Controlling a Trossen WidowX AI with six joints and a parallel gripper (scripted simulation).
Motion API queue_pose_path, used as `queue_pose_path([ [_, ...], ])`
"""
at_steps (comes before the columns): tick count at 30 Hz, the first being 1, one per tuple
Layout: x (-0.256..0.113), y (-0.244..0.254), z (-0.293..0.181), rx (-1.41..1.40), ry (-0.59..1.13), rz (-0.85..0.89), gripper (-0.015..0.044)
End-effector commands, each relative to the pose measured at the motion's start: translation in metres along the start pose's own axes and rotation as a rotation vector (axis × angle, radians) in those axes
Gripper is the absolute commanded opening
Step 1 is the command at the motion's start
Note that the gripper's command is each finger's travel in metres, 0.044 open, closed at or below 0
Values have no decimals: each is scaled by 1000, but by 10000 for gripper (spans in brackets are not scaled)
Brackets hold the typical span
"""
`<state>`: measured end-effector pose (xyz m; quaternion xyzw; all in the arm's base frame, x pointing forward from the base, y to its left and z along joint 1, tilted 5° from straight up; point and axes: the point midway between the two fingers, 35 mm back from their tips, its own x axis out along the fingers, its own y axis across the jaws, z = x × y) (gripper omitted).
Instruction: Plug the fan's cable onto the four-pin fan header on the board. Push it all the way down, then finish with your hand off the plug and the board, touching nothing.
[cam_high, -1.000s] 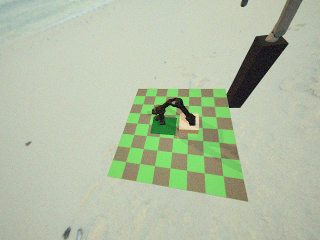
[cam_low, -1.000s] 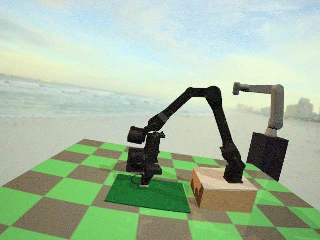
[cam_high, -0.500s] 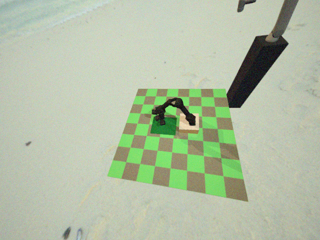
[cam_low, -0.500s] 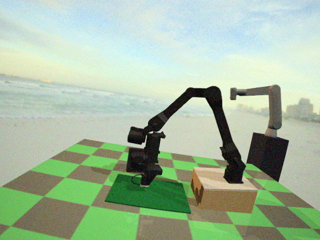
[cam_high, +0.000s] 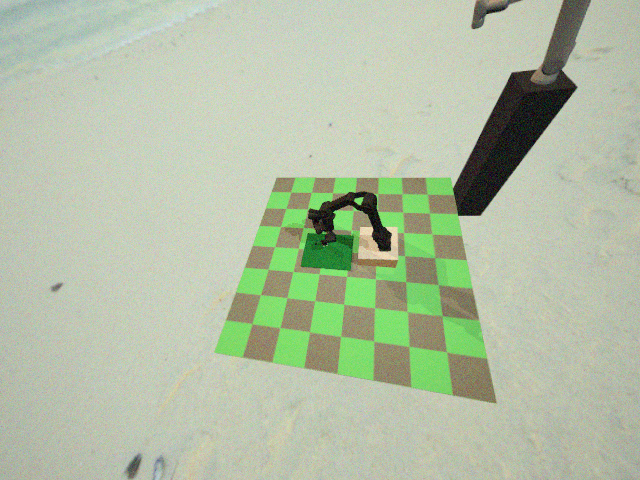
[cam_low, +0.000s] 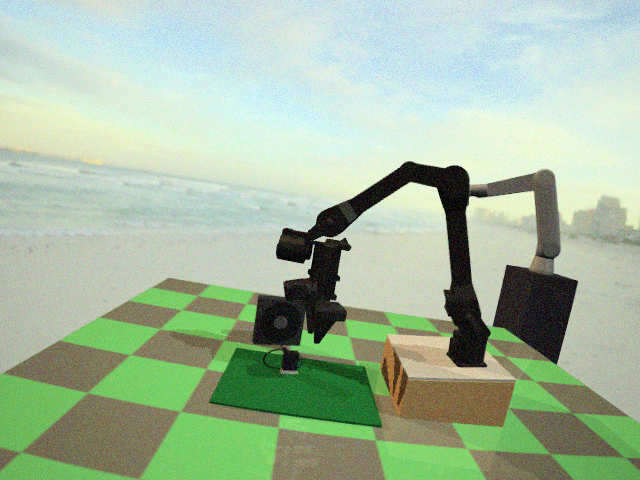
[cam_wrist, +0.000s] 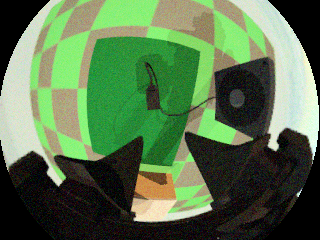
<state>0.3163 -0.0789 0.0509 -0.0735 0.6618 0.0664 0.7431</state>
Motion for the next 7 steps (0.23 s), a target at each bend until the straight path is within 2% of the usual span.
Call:
queue_pose_path([
  [1, 0, -7, -49, 6, 4, 1, 260],
  [4, 3, -7, -80, 6, 7, 1, 260],
  [7, 3, -7, -82, 6, 7, 1, 260],
])
